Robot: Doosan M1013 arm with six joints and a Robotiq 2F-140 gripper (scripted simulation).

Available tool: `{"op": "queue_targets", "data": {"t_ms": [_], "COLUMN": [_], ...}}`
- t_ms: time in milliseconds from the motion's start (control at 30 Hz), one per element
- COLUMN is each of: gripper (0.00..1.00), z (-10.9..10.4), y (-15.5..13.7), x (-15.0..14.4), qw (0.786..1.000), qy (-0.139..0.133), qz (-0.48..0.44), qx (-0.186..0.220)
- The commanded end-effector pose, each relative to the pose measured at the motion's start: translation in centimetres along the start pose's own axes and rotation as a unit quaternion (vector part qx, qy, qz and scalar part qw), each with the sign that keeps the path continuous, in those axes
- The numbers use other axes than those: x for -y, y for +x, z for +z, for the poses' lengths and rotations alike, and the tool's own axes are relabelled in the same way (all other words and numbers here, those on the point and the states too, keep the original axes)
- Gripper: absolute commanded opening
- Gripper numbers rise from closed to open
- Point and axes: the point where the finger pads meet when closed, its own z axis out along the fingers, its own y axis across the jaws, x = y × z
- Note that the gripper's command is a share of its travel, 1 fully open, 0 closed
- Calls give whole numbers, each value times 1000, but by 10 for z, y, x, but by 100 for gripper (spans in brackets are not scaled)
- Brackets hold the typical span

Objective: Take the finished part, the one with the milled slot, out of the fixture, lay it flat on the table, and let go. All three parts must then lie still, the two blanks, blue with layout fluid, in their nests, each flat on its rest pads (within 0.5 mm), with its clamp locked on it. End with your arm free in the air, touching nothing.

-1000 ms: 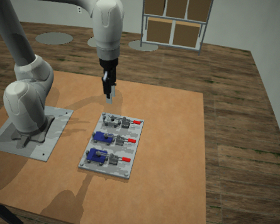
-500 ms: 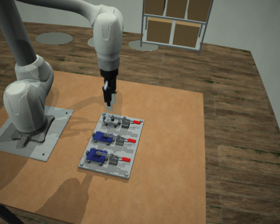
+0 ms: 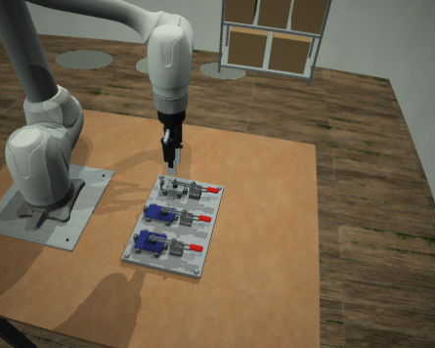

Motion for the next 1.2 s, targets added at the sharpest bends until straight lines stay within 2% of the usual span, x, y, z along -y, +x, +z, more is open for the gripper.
{"op": "queue_targets", "data": {"t_ms": [0, 200, 533, 600, 867, 1167], "gripper": [28, 28, 28, 28, 28, 28], "z": [0, 0, 0, 0, 0, 0], "y": [5, 27, 91, 91, 122, 125], "x": [0, 0, 0, 0, 0, 0], "qw": [1000, 1000, 1000, 1000, 1000, 1000], "qy": [0, 0, 0, 0, 0, 0], "qz": [0, 0, 0, 0, 0, 0], "qx": [0, 0, 0, 0, 0, 0]}}
